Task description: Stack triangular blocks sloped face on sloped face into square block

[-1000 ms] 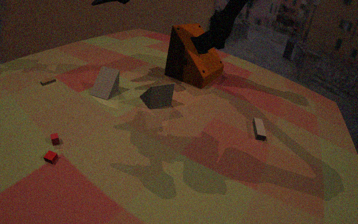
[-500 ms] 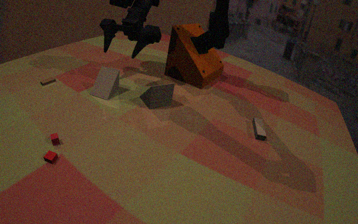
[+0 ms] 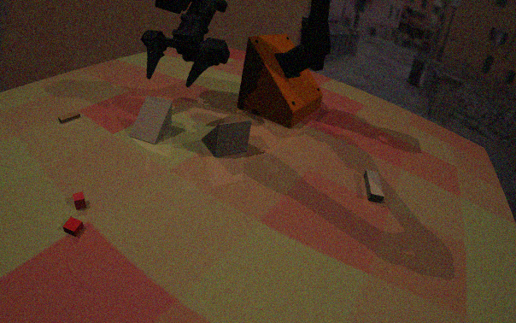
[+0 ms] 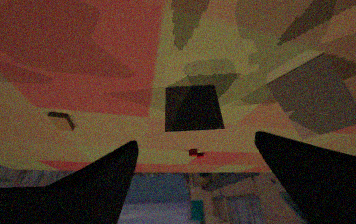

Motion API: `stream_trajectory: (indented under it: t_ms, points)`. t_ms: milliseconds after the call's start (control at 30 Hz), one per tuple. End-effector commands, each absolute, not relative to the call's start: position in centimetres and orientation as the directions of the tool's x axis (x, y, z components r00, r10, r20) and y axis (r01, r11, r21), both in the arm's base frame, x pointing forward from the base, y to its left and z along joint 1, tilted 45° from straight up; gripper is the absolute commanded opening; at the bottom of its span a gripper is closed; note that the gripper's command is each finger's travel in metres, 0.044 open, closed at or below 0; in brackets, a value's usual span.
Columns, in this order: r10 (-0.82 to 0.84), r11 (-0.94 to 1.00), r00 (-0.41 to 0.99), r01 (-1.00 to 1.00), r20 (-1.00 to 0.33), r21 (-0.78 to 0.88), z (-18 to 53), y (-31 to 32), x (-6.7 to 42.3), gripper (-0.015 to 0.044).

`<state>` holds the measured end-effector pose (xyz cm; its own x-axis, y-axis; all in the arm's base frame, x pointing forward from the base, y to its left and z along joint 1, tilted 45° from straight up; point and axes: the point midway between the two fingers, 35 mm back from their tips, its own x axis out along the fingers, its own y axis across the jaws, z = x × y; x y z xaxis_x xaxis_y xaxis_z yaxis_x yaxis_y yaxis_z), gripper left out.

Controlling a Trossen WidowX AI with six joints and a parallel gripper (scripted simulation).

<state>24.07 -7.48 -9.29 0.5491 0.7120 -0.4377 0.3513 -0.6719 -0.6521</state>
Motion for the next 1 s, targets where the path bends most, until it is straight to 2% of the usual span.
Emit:
stream_trajectory:
  t_ms: [0, 967]
  points:
    - [0.716, -0.665, 0.545, 0.343, -0.436, -0.664, -9.8, -6.8, 24.1, 0.044]
    - [0.709, -0.676, 0.541, 0.34, -0.452, -0.654, -12.5, -4.0, 26.6, 0.044]
